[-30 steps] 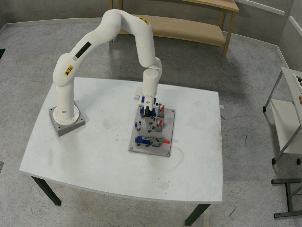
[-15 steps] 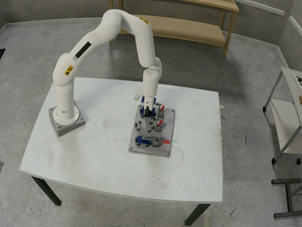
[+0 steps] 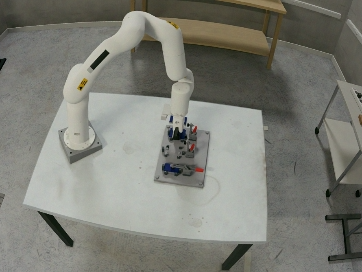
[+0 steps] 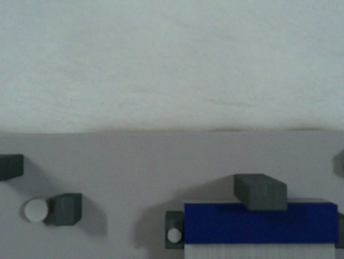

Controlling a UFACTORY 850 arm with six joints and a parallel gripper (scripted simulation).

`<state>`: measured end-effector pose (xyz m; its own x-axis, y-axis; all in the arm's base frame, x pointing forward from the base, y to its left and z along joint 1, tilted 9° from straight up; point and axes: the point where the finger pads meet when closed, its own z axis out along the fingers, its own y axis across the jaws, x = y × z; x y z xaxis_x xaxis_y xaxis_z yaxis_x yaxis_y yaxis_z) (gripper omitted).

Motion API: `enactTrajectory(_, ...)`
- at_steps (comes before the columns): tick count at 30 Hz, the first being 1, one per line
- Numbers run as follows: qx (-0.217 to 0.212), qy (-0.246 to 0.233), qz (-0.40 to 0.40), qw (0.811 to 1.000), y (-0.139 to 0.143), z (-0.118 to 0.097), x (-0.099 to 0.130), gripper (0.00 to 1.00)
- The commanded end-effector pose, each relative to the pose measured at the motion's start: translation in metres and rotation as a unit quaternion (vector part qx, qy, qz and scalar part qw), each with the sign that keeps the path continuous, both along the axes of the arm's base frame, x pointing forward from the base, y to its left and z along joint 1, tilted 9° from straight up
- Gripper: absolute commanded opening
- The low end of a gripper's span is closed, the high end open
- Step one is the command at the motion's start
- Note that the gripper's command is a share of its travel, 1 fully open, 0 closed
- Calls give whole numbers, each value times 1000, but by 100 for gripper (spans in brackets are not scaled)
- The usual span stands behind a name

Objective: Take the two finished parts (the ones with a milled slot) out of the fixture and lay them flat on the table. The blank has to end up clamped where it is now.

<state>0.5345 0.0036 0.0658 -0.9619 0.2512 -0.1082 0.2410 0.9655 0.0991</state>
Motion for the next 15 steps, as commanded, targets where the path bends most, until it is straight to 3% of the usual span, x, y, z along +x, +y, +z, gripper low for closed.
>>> enactTrajectory(1, 0, -1, 0, 1000, 0, 2, 1, 0)
enactTrajectory(15, 0, -1, 0, 1000, -1, 11, 0, 0)
